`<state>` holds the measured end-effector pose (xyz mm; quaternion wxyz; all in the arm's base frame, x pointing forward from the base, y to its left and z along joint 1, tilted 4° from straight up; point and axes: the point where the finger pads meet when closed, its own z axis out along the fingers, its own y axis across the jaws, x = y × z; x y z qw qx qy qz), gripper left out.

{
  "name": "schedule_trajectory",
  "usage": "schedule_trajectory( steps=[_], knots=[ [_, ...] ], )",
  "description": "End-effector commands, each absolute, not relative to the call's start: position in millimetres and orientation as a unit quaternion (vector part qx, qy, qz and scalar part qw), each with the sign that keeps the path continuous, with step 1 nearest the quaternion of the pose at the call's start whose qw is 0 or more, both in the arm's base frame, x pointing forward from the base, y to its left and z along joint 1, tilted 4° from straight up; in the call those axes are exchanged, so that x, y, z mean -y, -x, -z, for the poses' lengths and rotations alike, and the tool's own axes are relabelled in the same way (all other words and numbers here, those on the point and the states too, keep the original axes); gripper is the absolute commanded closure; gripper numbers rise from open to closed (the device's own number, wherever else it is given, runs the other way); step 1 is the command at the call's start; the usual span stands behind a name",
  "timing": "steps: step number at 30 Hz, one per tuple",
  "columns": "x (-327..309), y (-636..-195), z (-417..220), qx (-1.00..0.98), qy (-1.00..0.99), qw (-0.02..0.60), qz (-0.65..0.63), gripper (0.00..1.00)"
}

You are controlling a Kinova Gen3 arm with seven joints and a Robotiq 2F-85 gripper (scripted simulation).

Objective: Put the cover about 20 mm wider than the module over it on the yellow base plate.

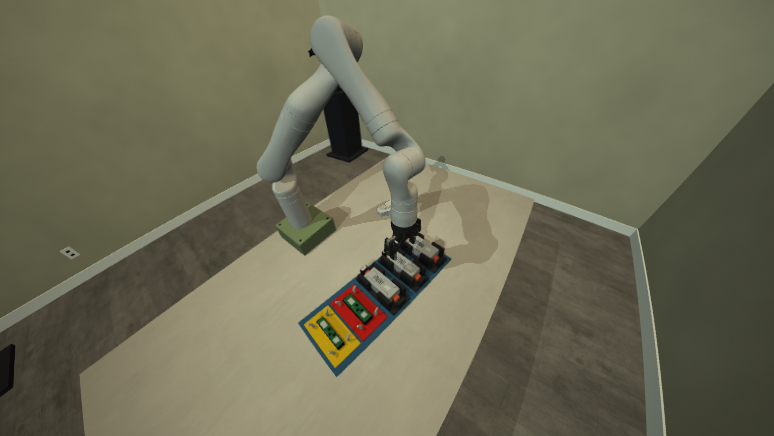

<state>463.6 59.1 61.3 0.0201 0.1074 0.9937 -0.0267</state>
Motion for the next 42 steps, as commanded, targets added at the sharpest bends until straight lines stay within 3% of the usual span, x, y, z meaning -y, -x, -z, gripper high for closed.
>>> schedule_trajectory(
  steps=[1,42],
  knots=[
    [-59,-464,-62,-0.994,-0.107,0.021,0.026,0.0],
    [-57,-466,-18,-0.994,-0.107,0.021,0.026,0.0]
  ],
)
